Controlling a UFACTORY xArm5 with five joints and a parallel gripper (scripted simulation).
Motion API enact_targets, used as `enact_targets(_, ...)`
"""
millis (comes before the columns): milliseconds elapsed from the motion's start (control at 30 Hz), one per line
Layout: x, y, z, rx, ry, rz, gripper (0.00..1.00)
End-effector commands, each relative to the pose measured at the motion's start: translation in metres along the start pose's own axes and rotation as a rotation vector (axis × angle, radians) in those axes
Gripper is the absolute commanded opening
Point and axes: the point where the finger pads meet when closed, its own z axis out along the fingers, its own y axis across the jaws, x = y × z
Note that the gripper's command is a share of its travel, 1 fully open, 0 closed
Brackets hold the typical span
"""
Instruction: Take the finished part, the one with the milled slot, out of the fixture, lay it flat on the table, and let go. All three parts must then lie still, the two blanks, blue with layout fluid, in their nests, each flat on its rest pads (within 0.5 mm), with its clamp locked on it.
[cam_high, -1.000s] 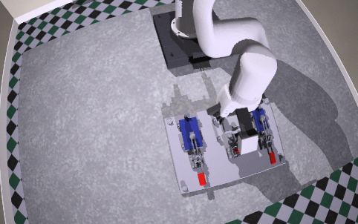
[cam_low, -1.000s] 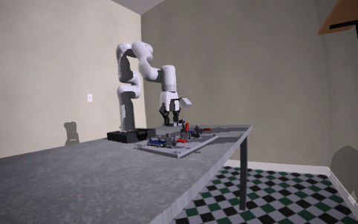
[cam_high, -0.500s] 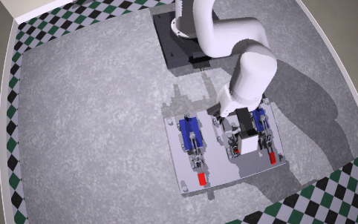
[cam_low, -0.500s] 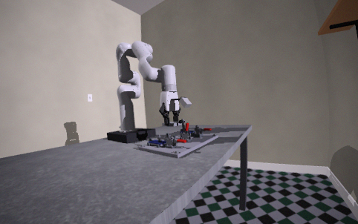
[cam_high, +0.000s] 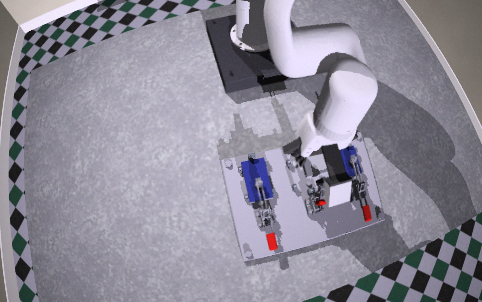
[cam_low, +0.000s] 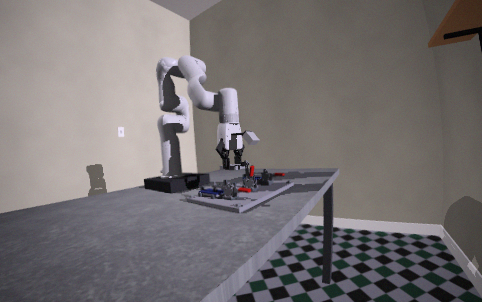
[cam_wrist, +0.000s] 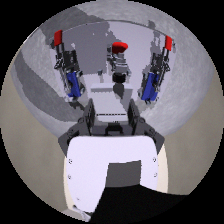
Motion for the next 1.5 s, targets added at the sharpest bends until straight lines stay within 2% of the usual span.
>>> enact_targets(0,0.001,-0.008,-0.001,0.000,0.004,0.000,0.00)
enact_targets(633,0.001,-0.055,-0.001,0.000,0.004,0.000,0.00)
enact_targets(1467,0.001,-0.163,-0.001,0.000,0.004,0.000,0.00)
